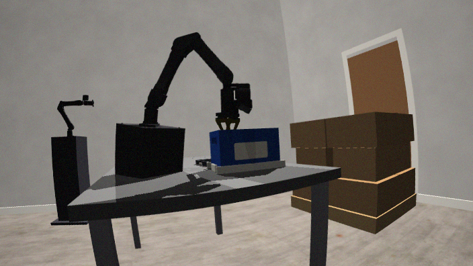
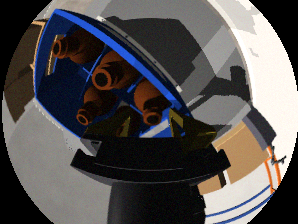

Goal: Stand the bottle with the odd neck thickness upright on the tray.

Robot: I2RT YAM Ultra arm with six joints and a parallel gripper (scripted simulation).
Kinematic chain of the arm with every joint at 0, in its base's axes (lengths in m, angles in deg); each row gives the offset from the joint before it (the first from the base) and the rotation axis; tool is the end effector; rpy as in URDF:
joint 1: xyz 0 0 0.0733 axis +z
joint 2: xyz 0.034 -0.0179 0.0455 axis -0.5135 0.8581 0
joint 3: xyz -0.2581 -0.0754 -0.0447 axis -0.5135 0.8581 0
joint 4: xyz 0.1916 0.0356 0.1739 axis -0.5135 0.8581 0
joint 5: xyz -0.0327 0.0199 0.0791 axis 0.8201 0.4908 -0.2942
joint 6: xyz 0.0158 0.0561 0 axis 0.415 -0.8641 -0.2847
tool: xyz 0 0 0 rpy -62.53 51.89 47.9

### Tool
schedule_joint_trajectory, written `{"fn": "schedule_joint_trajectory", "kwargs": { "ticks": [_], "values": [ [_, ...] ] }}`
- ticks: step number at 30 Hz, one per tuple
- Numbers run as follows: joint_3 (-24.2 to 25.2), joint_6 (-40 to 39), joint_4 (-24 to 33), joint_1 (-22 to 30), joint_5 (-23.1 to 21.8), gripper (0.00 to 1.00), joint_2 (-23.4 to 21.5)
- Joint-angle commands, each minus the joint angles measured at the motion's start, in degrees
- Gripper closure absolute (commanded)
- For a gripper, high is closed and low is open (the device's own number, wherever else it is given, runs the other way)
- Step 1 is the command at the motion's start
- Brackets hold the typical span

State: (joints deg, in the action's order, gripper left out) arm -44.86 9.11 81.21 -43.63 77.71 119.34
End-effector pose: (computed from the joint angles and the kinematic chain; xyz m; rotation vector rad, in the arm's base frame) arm 0.3299 -0.0772 0.1268 1.0576 2.8112 -0.1056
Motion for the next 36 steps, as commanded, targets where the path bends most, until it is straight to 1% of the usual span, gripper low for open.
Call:
{"fn": "schedule_joint_trajectory", "kwargs": {
  "ticks": [1, 31, 32, 36],
  "values": [
    [1.24, 0.44, -1.91, -0.57, 0.61, 0.39, -0.25],
    [1.24, 0.44, -1.91, -0.57, 0.61, 0.39, -0.25],
    [1.24, 0.44, -1.91, -0.57, 0.61, 1.00, -0.25],
    [1.01, 0.33, -1.96, -0.40, 0.43, 1.00, -0.25]
  ]
}}
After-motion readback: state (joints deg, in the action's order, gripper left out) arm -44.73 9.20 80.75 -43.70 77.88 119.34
